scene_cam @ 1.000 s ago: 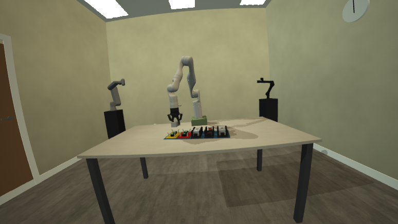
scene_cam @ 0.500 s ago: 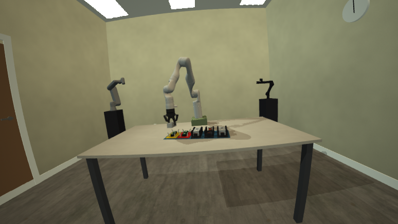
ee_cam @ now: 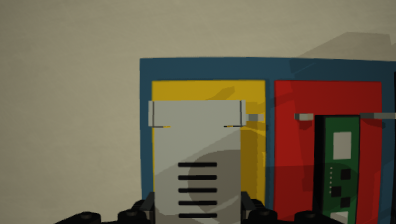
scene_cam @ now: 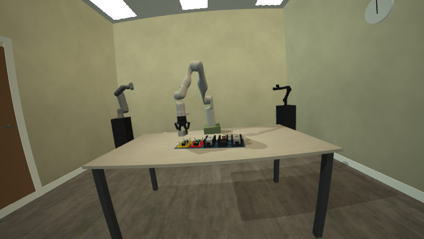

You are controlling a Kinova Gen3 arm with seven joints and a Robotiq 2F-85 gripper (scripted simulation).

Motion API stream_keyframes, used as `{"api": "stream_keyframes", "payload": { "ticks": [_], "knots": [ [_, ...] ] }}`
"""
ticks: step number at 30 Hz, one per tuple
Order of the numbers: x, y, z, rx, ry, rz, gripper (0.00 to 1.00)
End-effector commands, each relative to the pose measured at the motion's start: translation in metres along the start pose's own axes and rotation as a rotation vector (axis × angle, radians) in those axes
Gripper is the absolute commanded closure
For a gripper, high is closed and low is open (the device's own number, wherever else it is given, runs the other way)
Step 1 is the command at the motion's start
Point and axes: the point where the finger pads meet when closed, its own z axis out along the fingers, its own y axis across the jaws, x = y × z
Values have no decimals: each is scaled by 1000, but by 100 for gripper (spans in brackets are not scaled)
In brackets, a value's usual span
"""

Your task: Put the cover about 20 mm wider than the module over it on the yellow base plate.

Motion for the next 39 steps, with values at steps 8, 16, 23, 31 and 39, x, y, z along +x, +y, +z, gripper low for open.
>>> {"api": "stream_keyframes", "payload": {
  "ticks": [8,16,23,31,39],
  "knots": [
    [-1,1,-1,0,-2,0,100],
    [-1,4,-1,0,-2,0,100],
    [-1,5,-1,0,-2,0,100],
    [-1,6,-2,0,-2,0,100],
    [-1,7,-2,0,-2,0,100]
  ]
}}
